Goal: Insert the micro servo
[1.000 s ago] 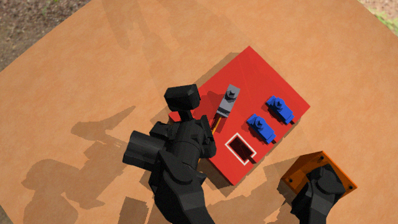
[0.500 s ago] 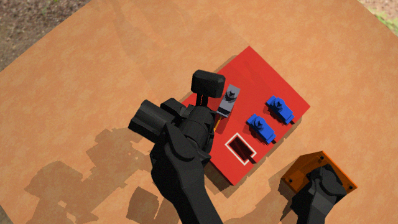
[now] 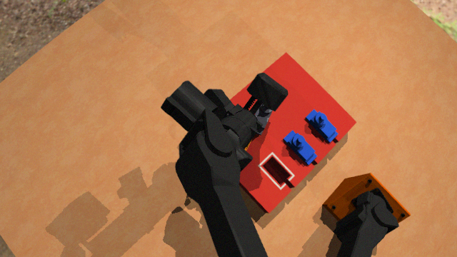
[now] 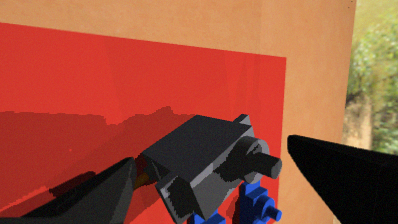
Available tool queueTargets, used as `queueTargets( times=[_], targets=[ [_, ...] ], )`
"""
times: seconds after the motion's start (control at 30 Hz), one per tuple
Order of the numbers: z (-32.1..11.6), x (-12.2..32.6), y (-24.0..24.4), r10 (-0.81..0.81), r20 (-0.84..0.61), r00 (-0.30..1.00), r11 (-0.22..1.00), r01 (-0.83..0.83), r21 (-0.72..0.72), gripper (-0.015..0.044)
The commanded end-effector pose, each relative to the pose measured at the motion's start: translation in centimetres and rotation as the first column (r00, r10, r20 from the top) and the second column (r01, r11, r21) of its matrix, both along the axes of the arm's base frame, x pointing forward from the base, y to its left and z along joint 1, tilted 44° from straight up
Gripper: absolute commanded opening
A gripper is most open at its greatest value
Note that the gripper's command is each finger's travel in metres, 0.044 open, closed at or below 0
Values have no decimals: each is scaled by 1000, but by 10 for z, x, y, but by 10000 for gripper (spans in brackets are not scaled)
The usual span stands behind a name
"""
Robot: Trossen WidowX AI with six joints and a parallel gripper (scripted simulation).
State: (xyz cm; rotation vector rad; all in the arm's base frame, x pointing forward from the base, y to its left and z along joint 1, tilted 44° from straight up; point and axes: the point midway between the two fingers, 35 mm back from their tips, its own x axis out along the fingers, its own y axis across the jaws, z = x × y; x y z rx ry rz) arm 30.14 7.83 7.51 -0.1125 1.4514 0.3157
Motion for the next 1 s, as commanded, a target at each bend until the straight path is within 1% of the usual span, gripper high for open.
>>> queueTargets(
  times=[0.0,0.23,0.47,0.7,0.97],
  targets=[
    [-3,-2,-3,-82,-61,995,996,84,38,440],
    [-3,-6,-11,-245,-180,953,959,265,97,440],
    [-1,-8,-18,-393,-310,865,884,448,129,440],
    [2,-10,-26,-514,-442,735,774,619,131,440],
    [8,-10,-34,-604,-585,541,612,785,94,440]
  ],
)
